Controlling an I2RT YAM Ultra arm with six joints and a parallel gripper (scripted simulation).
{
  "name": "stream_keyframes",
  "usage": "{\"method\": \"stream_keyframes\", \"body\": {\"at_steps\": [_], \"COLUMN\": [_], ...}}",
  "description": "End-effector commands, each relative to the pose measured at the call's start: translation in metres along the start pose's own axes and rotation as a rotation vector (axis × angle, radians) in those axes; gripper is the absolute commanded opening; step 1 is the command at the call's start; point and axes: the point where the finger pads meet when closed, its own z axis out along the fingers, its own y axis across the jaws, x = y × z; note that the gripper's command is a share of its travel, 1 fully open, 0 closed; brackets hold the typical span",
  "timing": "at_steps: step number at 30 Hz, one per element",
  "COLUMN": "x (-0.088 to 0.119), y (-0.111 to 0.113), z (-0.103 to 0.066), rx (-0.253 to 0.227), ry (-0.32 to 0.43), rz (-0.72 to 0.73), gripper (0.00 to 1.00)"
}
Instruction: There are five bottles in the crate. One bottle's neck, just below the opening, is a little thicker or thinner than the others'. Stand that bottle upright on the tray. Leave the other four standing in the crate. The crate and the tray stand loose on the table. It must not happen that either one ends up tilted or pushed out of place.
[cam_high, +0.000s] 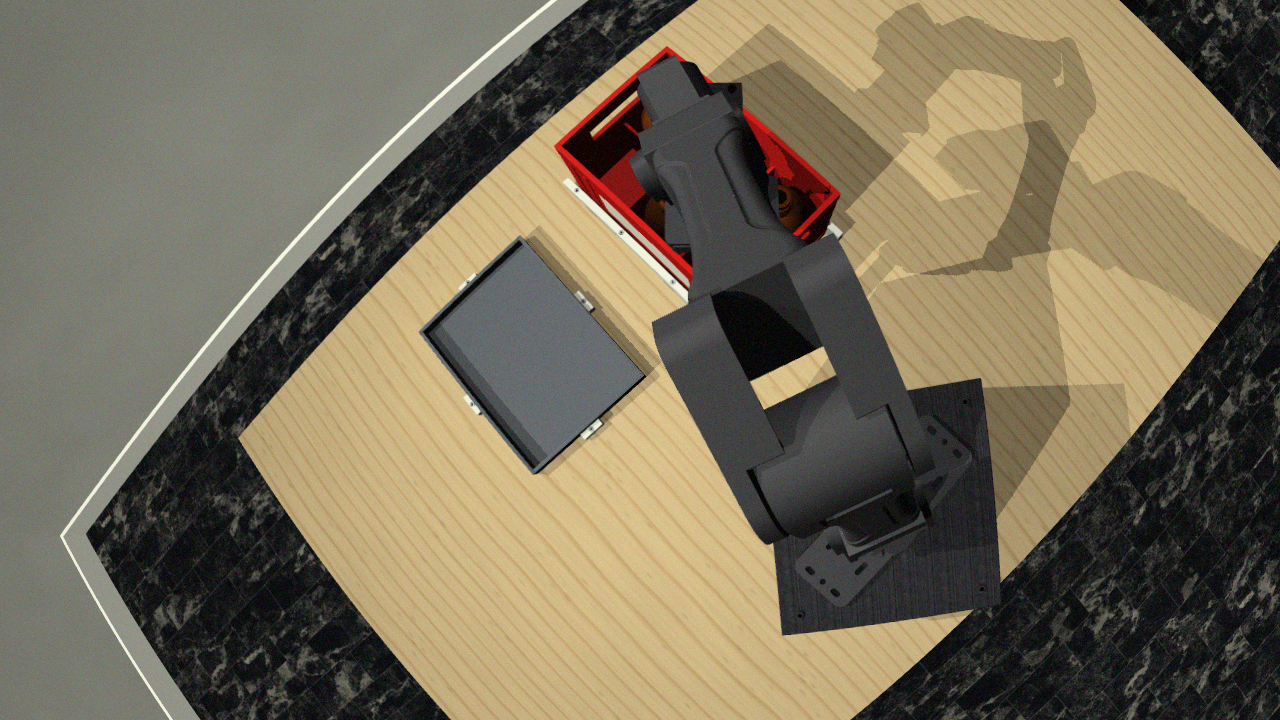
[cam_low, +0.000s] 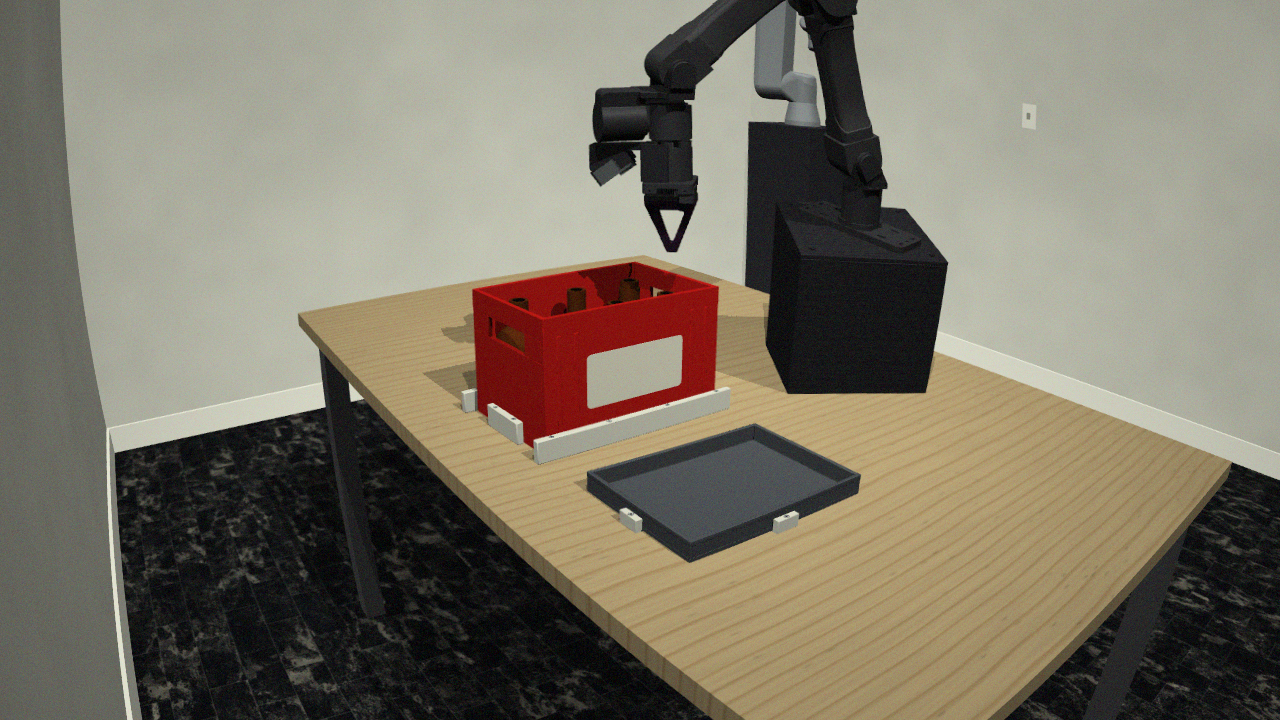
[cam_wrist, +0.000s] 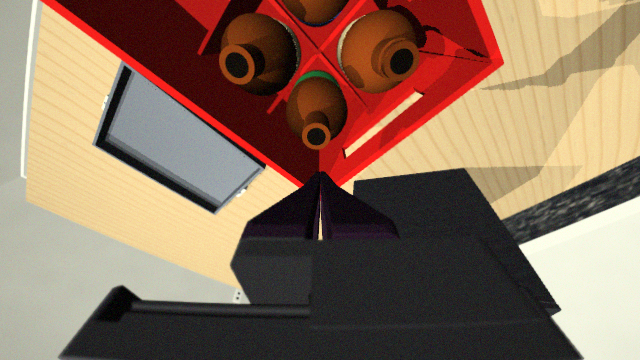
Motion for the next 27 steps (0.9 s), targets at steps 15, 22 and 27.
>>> {"method": "stream_keyframes", "body": {"at_steps": [15,22,27], "x": [-0.069,-0.069,-0.072], "y": [-0.063,-0.063,-0.053], "z": [-0.008,-0.008,-0.019], "rx": [-0.012,-0.012,-0.021], "ry": [-0.025,-0.025,-0.065], "rz": [0.005,0.005,-0.023], "gripper": [0.00,0.00,0.61]}}
